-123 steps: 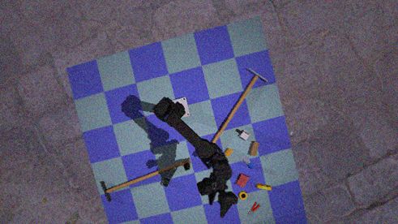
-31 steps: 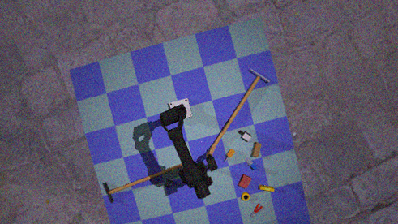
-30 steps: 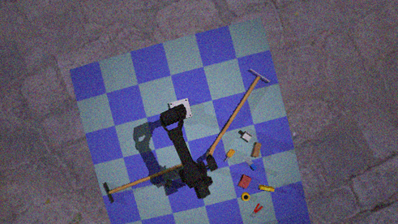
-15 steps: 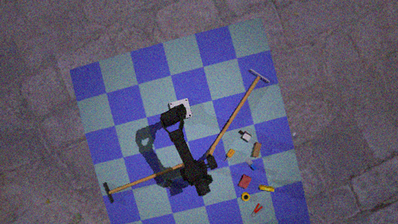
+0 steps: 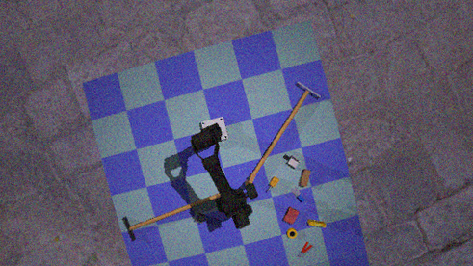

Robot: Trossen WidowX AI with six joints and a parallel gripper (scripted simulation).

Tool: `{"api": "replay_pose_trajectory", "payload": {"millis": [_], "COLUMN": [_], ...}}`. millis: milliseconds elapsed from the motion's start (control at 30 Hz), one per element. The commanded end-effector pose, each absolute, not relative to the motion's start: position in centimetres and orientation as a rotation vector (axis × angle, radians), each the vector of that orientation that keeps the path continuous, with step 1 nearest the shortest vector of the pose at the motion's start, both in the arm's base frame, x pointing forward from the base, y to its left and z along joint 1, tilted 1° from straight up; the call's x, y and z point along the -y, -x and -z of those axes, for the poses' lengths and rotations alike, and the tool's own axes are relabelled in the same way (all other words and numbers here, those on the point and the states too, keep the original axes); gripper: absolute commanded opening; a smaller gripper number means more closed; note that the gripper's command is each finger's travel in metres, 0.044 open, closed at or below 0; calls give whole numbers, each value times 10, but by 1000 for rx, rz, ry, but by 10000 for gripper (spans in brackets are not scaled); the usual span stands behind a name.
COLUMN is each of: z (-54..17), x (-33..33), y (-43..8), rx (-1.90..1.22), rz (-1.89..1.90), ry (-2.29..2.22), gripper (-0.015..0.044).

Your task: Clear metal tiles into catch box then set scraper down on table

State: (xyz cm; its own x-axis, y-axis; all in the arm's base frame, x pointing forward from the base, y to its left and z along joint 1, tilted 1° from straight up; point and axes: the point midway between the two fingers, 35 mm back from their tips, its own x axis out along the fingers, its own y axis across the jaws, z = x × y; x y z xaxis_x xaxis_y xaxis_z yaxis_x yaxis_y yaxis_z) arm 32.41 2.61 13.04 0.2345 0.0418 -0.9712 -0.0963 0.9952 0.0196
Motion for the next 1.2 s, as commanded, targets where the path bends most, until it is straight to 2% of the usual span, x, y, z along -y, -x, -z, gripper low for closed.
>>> {"api": "replay_pose_trajectory", "payload": {"millis": [0, 533, 1167], "z": [-121, -89, -90], "x": [-26, -26, -50], "y": [-324, -320, -324], "rx": [-1335, -1334, -1338], "rz": [-89, -84, -86], "ry": [46, 45, 43], "gripper": [0, 0, 0]}}
